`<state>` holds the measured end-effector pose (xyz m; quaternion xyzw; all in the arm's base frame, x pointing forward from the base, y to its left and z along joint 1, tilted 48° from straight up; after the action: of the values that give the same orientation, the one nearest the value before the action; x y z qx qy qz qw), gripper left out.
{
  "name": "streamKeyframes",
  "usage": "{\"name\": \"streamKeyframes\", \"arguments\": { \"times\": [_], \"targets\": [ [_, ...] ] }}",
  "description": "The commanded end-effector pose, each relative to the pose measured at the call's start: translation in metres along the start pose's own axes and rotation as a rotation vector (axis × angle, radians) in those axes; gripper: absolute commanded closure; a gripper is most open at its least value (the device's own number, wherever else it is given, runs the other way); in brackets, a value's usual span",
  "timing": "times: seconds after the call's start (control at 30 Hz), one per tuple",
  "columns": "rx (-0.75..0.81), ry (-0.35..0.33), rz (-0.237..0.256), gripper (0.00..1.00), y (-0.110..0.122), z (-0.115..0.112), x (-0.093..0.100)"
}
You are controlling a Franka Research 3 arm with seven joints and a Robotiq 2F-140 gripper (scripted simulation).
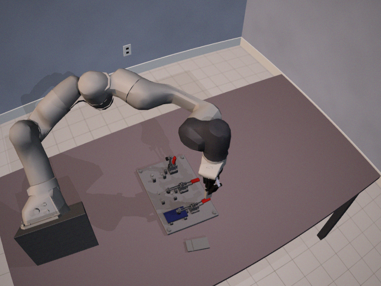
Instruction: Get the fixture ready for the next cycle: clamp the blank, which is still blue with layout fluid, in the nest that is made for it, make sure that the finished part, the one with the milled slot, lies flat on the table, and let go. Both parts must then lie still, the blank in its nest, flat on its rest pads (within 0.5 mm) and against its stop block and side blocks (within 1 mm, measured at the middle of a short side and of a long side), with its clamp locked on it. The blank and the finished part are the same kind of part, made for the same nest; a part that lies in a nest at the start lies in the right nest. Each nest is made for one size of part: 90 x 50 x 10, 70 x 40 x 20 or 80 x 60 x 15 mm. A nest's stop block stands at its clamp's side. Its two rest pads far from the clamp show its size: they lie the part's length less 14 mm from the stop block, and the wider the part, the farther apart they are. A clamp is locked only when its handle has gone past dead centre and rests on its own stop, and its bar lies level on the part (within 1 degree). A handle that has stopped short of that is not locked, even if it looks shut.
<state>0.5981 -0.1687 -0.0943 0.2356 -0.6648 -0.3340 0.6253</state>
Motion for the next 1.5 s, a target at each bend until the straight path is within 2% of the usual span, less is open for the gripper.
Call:
{"name": "streamKeyframes", "arguments": {
  "times": [0.0, 1.47],
  "targets": [
    [0.001, 0.003, 0.0, 1.0, -0.0005, 0.0011, 0.0044],
    [0.001, 0.003, 0.0, 1.0, -0.0013, 0.0013, 0.0004]
  ]
}}
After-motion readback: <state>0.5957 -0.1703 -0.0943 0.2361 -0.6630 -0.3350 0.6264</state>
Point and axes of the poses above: the point where the finger pads meet when closed, its own x axis back along the fingers, its own y axis across the jaws, z = x × y, the point moved 3 cm from there along x, back along the fingers, and after that the axes turned 1 degree about x, right-handed, at the moved point
